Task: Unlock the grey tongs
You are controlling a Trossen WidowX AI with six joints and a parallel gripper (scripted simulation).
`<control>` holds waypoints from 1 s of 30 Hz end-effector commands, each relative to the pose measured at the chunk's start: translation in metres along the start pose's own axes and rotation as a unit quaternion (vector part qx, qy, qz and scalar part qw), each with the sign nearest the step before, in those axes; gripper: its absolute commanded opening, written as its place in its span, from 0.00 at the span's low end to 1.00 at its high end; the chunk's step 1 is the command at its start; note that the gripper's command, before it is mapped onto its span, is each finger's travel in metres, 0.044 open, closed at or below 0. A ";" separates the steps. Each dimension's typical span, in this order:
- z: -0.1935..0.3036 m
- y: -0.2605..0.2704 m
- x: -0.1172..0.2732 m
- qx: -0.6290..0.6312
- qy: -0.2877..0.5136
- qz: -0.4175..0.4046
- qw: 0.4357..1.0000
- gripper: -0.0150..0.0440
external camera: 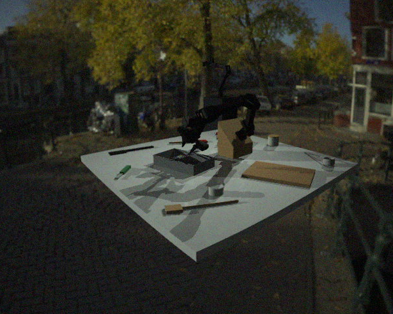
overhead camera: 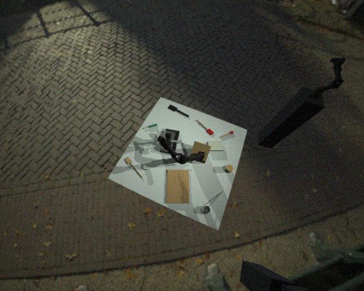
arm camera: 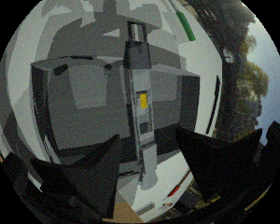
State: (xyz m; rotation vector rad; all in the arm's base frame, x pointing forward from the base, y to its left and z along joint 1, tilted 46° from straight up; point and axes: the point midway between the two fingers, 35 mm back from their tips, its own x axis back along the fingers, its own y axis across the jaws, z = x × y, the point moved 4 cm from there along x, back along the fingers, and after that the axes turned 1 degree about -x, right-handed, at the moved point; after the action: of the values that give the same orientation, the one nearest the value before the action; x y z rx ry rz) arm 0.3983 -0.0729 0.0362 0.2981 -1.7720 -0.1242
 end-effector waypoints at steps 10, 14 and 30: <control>-0.002 0.001 -0.018 0.003 0.000 -0.003 1.000 0.69; -0.002 0.001 -0.025 0.003 0.000 -0.003 1.000 0.69; -0.002 0.002 -0.051 0.003 0.000 -0.003 1.000 0.69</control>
State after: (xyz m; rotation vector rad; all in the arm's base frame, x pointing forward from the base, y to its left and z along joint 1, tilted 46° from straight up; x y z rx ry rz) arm 0.4096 -0.0614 -0.0056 0.3048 -1.7770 -0.1223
